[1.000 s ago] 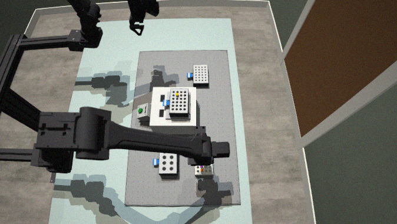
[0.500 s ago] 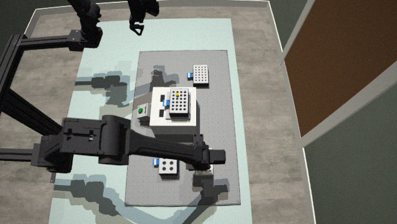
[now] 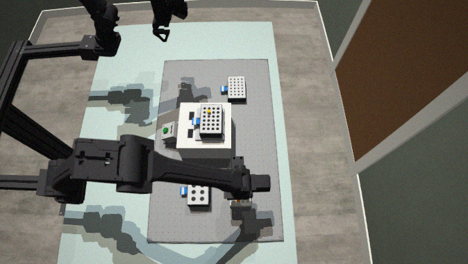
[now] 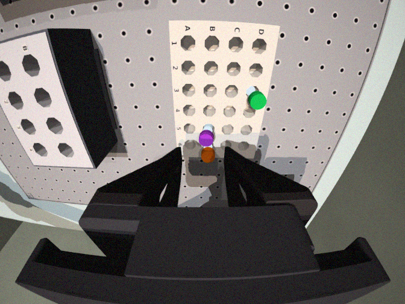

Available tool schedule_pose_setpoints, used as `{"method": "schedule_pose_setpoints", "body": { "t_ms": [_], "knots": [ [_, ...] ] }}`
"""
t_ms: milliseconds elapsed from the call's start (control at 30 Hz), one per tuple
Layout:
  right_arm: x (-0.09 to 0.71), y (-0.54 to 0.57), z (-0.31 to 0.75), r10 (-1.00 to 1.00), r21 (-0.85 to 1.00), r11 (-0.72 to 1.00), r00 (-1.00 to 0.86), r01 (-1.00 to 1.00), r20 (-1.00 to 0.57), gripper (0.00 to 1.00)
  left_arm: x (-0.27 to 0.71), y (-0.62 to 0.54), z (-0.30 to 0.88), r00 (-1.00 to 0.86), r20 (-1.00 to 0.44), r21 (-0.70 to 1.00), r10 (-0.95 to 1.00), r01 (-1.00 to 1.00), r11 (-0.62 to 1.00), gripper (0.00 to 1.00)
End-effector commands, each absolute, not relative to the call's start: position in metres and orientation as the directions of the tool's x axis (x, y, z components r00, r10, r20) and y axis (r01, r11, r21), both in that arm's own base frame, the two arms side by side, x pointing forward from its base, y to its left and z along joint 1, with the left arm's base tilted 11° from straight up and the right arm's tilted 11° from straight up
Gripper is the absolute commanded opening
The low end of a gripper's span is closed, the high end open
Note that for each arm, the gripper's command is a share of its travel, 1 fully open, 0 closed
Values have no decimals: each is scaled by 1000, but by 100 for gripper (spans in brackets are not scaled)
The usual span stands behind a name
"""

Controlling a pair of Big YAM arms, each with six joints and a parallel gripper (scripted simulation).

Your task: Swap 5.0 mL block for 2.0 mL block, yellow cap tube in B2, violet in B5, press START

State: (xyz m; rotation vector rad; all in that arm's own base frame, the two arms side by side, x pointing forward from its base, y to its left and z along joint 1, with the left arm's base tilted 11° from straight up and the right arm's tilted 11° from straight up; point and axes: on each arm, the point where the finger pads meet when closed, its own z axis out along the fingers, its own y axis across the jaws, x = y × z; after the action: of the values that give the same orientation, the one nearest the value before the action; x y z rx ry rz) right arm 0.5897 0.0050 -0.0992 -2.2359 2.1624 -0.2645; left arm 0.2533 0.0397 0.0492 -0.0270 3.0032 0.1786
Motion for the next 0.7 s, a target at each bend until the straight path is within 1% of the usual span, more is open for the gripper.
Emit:
{"method": "schedule_pose_setpoints", "body": {
  "t_ms": [0, 133, 300, 667],
  "knots": [
    [608, -6, -107, -994, -159, -32, 15, -987, 106, 36, 259, 42, 53, -990, -142, 121, -1, -19, 993, 100],
    [615, -1, -116, -994, -167, -42, 24, -985, 106, 36, 259, 42, 53, -990, -142, 121, -1, -19, 992, 100],
    [605, 7, -129, -994, -140, -56, 42, -989, 105, 36, 259, 42, 53, -990, -143, 121, -1, -18, 992, 100],
    [601, 11, -111, -995, -150, -43, 28, -988, 101, 36, 259, 42, 53, -990, -143, 122, 0, -18, 992, 100]
  ]
}}
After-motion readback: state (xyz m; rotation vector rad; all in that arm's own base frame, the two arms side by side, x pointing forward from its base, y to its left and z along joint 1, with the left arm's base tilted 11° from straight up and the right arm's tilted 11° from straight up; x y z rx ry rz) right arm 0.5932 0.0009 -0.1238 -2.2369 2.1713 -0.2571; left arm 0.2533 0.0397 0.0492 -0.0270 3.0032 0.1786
